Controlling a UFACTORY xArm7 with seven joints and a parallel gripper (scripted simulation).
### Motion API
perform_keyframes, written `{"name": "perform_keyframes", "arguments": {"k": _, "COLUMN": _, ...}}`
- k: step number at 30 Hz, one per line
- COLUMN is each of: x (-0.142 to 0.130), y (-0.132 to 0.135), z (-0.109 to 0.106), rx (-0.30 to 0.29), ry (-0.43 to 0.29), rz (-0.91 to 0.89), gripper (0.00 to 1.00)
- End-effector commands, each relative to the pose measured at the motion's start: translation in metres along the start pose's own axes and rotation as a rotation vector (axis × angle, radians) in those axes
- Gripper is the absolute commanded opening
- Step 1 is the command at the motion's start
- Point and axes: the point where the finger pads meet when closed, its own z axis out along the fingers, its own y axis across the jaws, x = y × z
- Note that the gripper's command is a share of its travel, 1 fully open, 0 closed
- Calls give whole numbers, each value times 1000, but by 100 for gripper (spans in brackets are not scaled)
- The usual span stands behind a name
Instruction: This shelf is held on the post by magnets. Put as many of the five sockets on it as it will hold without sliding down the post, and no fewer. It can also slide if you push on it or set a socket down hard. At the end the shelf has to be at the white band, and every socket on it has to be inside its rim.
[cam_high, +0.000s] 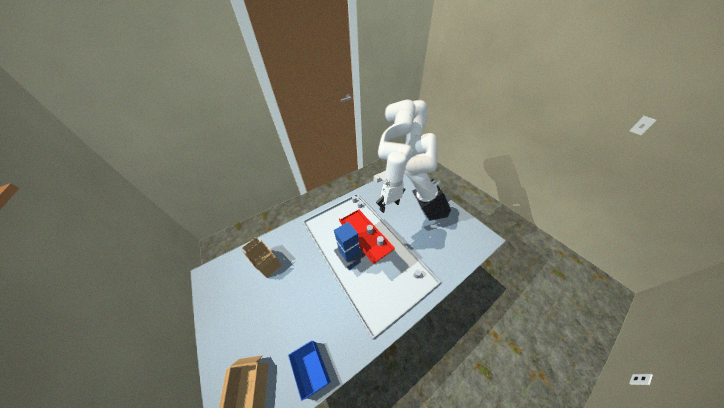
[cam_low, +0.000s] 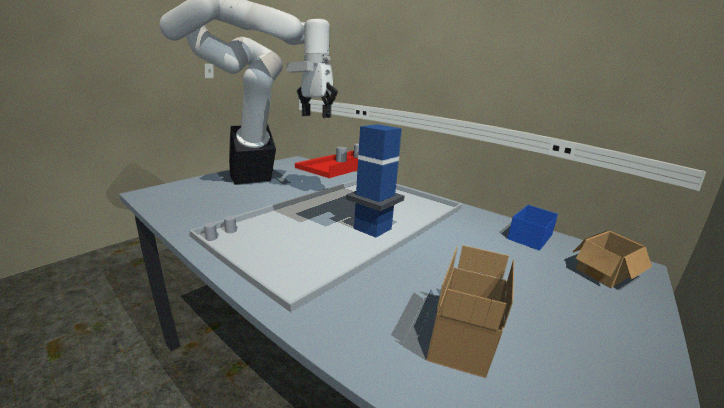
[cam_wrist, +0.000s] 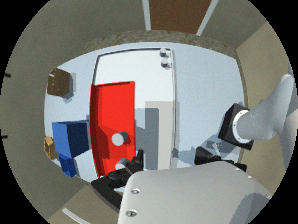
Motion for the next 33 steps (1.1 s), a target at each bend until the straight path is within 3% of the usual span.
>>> {"name": "perform_keyframes", "arguments": {"k": 1, "x": 5, "y": -9, "z": 21, "rx": -49, "ry": -6, "rz": -17, "gripper": 100}}
{"name": "perform_keyframes", "arguments": {"k": 11, "x": 5, "y": -9, "z": 21, "rx": -49, "ry": -6, "rz": -17, "gripper": 100}}
{"name": "perform_keyframes", "arguments": {"k": 12, "x": 6, "y": -10, "z": 21, "rx": -49, "ry": -6, "rz": -17, "gripper": 61}}
{"name": "perform_keyframes", "arguments": {"k": 15, "x": 20, "y": -15, "z": 19, "rx": -45, "ry": -3, "rz": -16, "gripper": 61}}
{"name": "perform_keyframes", "arguments": {"k": 18, "x": 70, "y": -25, "z": 13, "rx": -35, "ry": 6, "rz": -13, "gripper": 61}}
{"name": "perform_keyframes", "arguments": {"k": 22, "x": 70, "y": -25, "z": 13, "rx": -35, "ry": 6, "rz": -13, "gripper": 61}}
{"name": "perform_keyframes", "arguments": {"k": 24, "x": 122, "y": -25, "z": 9, "rx": -29, "ry": 16, "rz": -10, "gripper": 61}}
{"name": "perform_keyframes", "arguments": {"k": 27, "x": 122, "y": -25, "z": 9, "rx": -29, "ry": 16, "rz": -10, "gripper": 61}}
{"name": "perform_keyframes", "arguments": {"k": 28, "x": 151, "y": -20, "z": 8, "rx": -27, "ry": 20, "rz": -8, "gripper": 61}}
{"name": "perform_keyframes", "arguments": {"k": 30, "x": 151, "y": -20, "z": 8, "rx": -27, "ry": 20, "rz": -8, "gripper": 61}}
{"name": "perform_keyframes", "arguments": {"k": 31, "x": 180, "y": -12, "z": 8, "rx": -27, "ry": 23, "rz": -7, "gripper": 61}}
{"name": "perform_keyframes", "arguments": {"k": 33, "x": 180, "y": -12, "z": 8, "rx": -27, "ry": 23, "rz": -7, "gripper": 61}}
